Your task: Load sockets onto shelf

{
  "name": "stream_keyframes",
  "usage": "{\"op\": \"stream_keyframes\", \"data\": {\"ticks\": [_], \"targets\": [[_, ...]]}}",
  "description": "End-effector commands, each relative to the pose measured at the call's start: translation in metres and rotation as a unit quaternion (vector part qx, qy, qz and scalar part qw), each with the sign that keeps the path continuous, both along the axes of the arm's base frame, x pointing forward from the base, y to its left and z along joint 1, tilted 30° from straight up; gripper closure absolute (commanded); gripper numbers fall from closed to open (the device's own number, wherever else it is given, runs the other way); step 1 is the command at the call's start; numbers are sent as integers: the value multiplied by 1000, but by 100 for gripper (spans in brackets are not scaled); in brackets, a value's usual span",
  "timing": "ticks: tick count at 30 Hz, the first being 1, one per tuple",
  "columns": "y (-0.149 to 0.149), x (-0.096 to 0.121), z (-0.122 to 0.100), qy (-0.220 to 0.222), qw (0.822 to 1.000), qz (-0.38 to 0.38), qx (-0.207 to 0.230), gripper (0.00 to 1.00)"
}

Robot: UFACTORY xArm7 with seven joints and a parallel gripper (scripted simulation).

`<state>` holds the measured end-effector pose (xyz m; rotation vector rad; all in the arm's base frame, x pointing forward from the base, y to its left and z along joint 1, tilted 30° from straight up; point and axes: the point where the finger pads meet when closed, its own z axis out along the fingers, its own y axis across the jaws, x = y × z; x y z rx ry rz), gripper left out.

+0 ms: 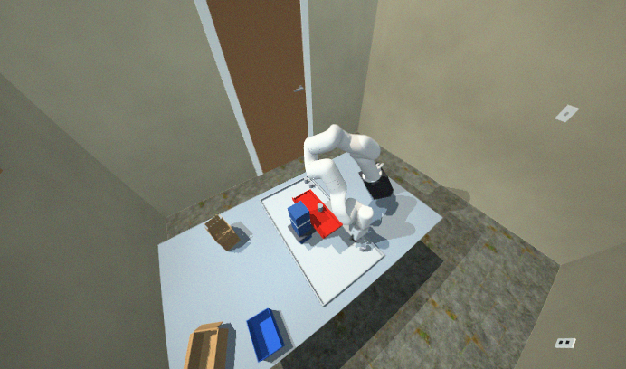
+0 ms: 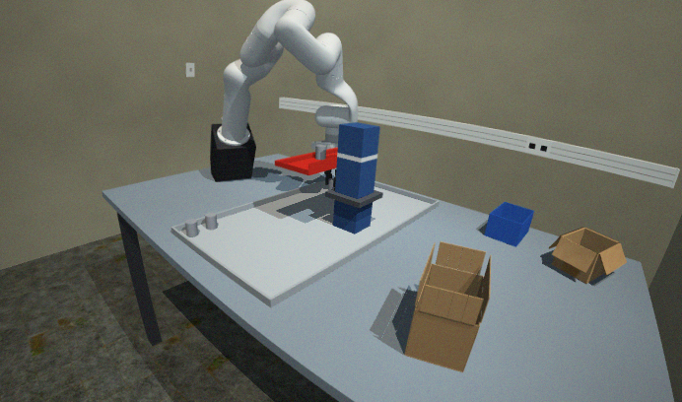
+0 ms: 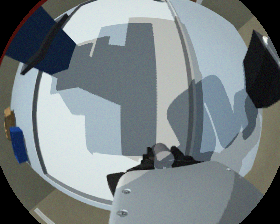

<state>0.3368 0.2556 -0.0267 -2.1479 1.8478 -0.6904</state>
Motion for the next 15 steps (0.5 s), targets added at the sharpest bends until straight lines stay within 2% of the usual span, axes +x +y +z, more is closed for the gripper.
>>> {"op": "stream_keyframes", "data": {"ticks": [1, 7, 15], "targets": [[1, 0, 1, -1, 1000, 1, 1, 100], [2, -1, 3, -1, 1000, 1, 1, 100], [4, -12, 22, -1, 1000, 1, 1, 100]]}}
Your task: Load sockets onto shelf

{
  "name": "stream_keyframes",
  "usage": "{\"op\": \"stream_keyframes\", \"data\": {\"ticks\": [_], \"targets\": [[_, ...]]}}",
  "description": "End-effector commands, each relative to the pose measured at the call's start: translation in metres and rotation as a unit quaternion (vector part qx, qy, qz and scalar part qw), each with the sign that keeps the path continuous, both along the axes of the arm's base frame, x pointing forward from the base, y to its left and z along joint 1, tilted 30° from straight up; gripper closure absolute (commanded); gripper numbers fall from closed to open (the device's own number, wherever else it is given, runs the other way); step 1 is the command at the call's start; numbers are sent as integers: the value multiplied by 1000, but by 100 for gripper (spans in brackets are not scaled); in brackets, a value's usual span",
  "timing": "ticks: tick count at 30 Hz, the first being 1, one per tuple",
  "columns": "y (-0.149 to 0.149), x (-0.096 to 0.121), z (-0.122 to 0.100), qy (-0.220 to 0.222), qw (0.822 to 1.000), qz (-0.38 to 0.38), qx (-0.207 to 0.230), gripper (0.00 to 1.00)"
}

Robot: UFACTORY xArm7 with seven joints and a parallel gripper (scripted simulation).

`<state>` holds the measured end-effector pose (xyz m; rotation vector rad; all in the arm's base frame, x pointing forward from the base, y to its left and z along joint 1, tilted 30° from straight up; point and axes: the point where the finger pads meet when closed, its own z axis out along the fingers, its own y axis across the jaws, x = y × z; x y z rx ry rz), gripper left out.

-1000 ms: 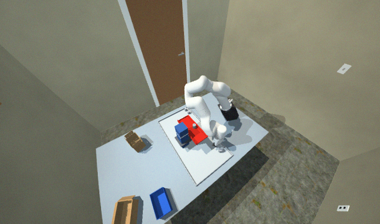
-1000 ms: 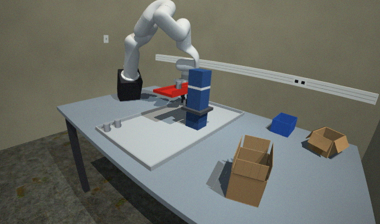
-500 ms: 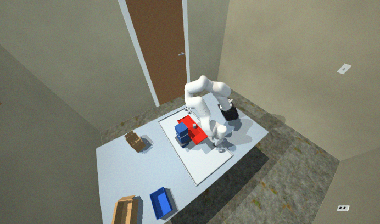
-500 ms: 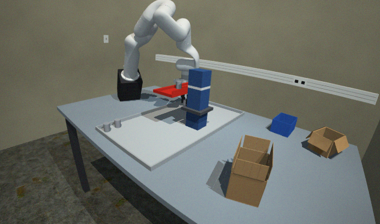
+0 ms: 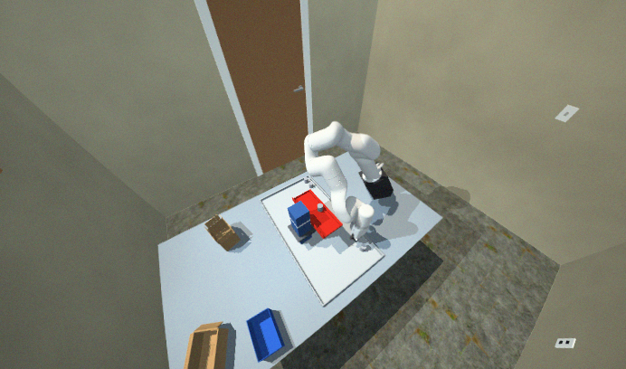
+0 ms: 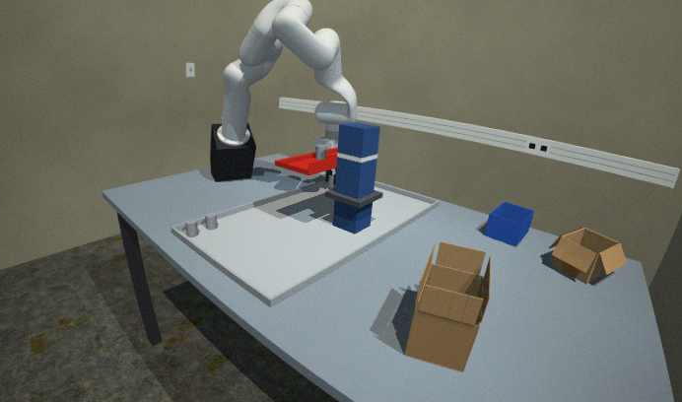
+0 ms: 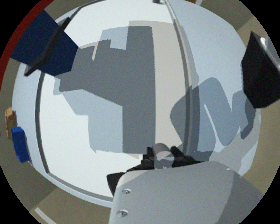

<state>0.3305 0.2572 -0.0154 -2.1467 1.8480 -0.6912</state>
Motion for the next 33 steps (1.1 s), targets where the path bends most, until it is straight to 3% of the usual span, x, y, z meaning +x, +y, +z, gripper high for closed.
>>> {"op": "stream_keyframes", "data": {"ticks": [1, 20, 33], "targets": [[3, -5, 10, 0, 1000, 1, 1, 100], [4, -9, 16, 0, 1000, 1, 1, 100], [7, -23, 41, 0, 1000, 1, 1, 100]]}}
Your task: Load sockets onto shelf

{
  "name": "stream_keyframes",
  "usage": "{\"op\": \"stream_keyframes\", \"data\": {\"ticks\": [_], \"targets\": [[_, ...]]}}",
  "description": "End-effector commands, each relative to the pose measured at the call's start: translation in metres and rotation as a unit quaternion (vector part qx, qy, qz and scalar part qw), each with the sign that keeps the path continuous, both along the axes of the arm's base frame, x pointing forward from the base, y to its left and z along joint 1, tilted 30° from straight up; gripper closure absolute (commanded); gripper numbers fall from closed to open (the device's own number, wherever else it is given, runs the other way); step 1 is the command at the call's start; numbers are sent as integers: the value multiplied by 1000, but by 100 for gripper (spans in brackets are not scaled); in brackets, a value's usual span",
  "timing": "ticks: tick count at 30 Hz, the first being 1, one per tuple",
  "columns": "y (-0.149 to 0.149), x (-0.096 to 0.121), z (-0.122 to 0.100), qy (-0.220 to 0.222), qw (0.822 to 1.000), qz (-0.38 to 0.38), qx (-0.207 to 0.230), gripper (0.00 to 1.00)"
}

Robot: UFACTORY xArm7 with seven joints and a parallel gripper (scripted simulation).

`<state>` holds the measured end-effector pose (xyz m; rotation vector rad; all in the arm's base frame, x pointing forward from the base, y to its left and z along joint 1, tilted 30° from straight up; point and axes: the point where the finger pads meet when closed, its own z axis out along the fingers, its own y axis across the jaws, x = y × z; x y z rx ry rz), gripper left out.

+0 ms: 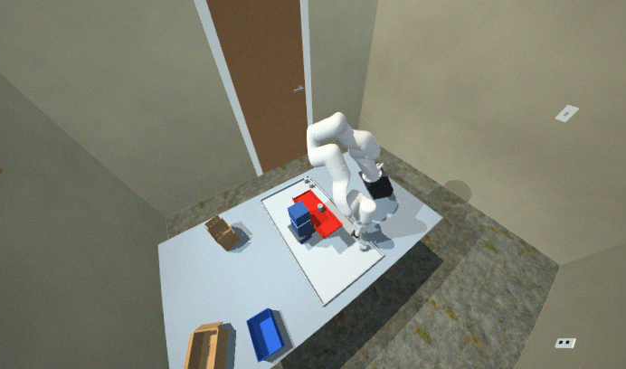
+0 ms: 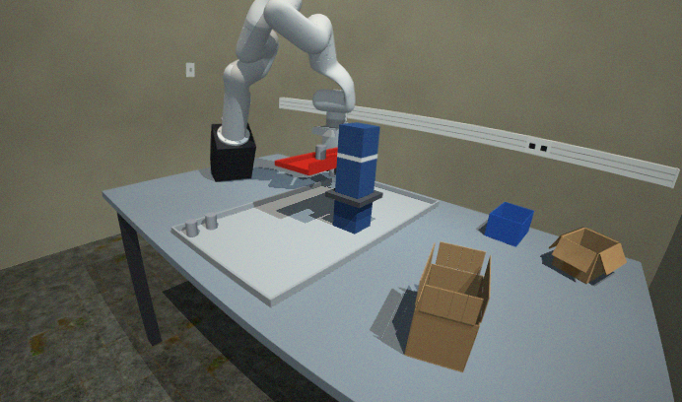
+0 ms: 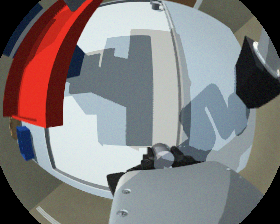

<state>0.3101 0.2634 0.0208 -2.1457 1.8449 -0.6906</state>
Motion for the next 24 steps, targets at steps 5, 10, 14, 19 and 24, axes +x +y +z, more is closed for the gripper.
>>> {"op": "stream_keyframes", "data": {"ticks": [5, 10, 14, 19, 24], "targets": [[1, -2, 5, 1, 1000, 0, 0, 100], [1, -2, 5, 1, 1000, 0, 0, 100], [1, -3, 5, 1, 1000, 0, 0, 100], [1, -4, 7, 1, 1000, 0, 0, 100], [2, -7, 9, 1, 1000, 0, 0, 100]]}}
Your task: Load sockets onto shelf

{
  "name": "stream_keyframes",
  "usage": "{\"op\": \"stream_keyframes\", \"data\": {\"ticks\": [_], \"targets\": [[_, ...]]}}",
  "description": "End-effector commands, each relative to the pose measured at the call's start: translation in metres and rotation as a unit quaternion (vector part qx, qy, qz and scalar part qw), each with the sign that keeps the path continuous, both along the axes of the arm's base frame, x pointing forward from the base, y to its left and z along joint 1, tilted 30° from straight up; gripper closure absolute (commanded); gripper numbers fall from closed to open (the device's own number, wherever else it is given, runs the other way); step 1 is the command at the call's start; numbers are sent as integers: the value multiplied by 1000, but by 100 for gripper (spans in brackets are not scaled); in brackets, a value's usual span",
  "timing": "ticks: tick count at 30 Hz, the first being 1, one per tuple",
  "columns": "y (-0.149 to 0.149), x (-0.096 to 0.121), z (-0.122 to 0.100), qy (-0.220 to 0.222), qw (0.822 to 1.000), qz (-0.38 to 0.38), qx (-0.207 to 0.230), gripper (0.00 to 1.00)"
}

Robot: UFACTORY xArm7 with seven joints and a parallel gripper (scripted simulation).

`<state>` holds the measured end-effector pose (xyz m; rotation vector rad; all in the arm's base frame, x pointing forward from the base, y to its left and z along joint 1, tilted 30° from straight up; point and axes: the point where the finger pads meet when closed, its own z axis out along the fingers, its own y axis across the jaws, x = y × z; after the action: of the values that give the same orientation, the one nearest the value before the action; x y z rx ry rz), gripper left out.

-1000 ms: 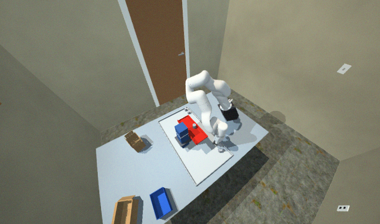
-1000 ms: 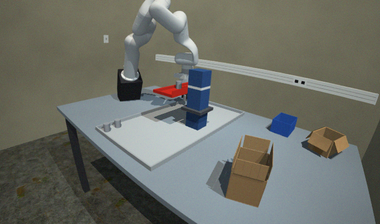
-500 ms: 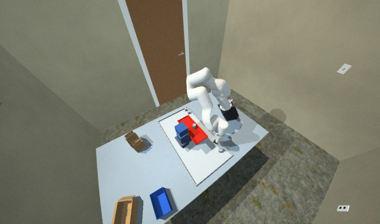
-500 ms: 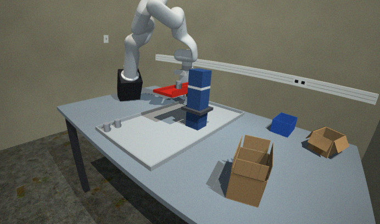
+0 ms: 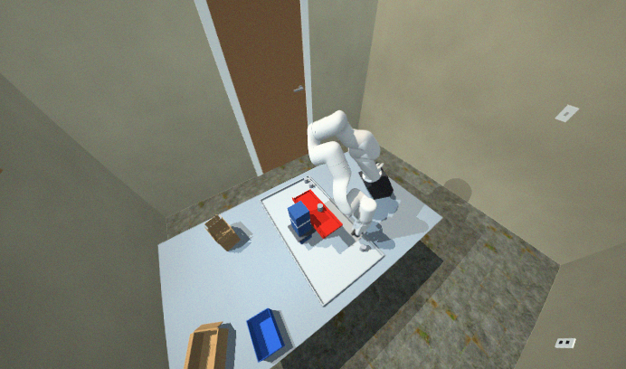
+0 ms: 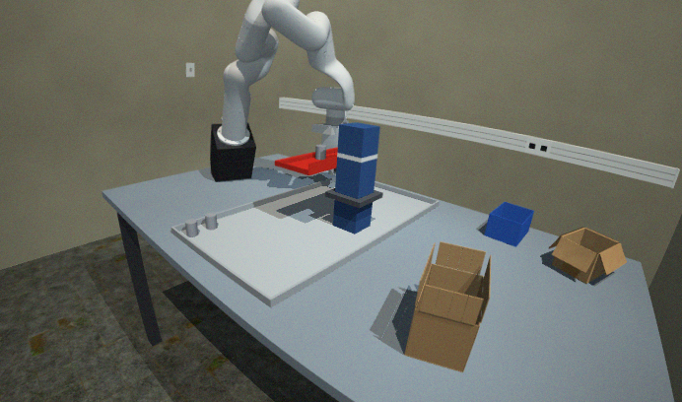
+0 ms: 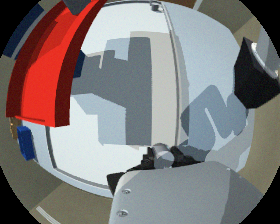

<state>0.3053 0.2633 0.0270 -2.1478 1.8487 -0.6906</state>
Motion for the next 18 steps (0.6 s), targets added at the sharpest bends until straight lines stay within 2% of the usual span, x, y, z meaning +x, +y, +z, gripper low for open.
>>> {"op": "stream_keyframes", "data": {"ticks": [1, 18], "targets": [[2, -4, 4, -1, 1000, 1, 1, 100], [4, -36, 32, -1, 1000, 1, 1, 100]]}}
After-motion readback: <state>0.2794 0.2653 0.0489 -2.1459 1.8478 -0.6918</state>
